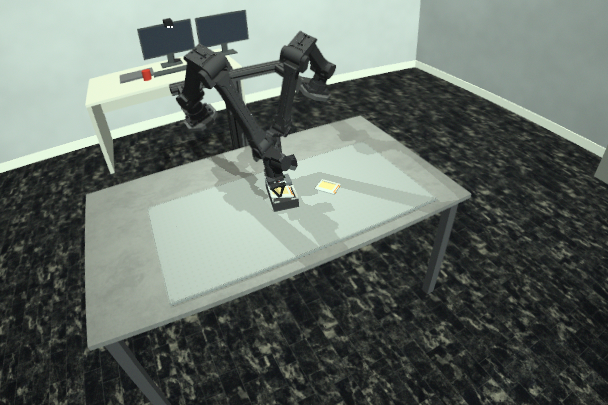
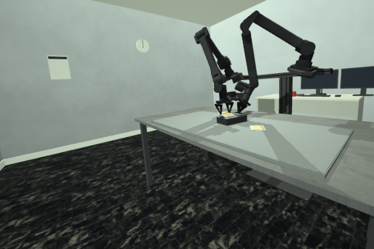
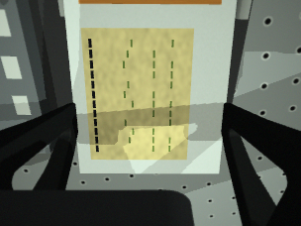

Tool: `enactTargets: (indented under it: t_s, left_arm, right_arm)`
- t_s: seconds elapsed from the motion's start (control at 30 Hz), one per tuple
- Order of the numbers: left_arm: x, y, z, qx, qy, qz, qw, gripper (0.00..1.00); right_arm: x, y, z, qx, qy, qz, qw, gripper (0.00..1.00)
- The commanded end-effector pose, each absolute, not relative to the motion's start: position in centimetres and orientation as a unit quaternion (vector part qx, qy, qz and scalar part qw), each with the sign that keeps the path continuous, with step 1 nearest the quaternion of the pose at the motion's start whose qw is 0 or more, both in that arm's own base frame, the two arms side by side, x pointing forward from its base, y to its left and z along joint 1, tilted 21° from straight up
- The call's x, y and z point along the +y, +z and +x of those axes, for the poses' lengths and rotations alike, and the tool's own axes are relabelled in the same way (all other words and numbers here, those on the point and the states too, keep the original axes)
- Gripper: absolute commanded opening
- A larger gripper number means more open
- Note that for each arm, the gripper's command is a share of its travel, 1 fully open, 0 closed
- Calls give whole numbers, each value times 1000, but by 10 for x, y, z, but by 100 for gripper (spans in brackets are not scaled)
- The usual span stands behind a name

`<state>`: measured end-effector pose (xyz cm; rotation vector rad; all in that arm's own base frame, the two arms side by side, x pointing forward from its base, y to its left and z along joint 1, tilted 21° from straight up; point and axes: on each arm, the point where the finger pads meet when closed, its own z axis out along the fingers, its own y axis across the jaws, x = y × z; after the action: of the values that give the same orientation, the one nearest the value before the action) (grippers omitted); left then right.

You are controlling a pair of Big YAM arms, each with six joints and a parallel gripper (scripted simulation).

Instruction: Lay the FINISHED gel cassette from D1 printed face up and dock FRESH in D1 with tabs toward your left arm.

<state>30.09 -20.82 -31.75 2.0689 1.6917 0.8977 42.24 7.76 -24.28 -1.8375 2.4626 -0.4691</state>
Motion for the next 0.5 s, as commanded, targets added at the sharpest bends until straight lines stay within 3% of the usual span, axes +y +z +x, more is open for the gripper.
enactTargets:
  t_s: [0.0, 0.47]
  left_arm:
    - [-148, -365, 278, 600, 309, 732, 87, 0]
    - [-148, -365, 278, 600, 309, 732, 87, 0]
  right_arm:
    - [72, -236, 428, 798, -154, -583, 20, 0]
    - [71, -235, 429, 802, -158, -577, 12, 0]
